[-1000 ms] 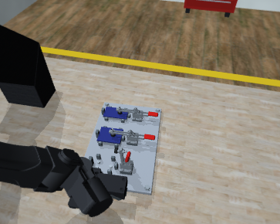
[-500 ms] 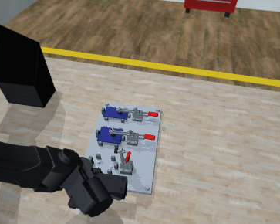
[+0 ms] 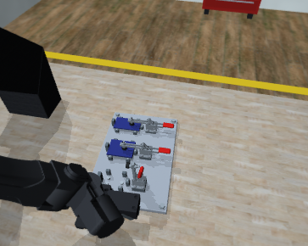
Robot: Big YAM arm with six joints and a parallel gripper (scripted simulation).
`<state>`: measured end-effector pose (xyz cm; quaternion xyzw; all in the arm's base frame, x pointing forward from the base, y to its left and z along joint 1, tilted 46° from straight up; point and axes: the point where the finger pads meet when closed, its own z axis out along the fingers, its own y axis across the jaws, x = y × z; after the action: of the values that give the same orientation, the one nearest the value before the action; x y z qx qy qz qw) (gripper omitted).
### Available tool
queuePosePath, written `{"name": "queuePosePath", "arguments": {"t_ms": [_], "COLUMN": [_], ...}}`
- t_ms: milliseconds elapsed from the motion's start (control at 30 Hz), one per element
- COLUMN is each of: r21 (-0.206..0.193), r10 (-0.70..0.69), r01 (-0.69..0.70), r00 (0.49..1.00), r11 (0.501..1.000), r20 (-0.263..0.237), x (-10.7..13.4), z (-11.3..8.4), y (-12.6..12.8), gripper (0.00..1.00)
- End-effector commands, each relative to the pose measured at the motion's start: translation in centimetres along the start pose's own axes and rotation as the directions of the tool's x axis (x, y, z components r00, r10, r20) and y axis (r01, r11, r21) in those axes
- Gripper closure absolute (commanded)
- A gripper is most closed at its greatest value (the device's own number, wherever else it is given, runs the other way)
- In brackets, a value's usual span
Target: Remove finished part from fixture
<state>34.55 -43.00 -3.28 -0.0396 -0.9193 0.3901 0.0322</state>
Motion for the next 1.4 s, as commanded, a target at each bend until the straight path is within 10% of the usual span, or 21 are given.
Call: {"name": "queuePosePath", "arguments": {"t_ms": [0, 1367], "r21": [-0.001, 0.007], "r10": [-0.004, 0.007], "r01": [0.004, -0.007], "r00": [1.000, 1.000], "r11": [1.000, 1.000], "r20": [0.005, 0.018], "x": [-0.32, -1.05], "z": [-0.12, -0.63], "y": [-0.10, -0.55], "gripper": [1.00, 1.00]}}
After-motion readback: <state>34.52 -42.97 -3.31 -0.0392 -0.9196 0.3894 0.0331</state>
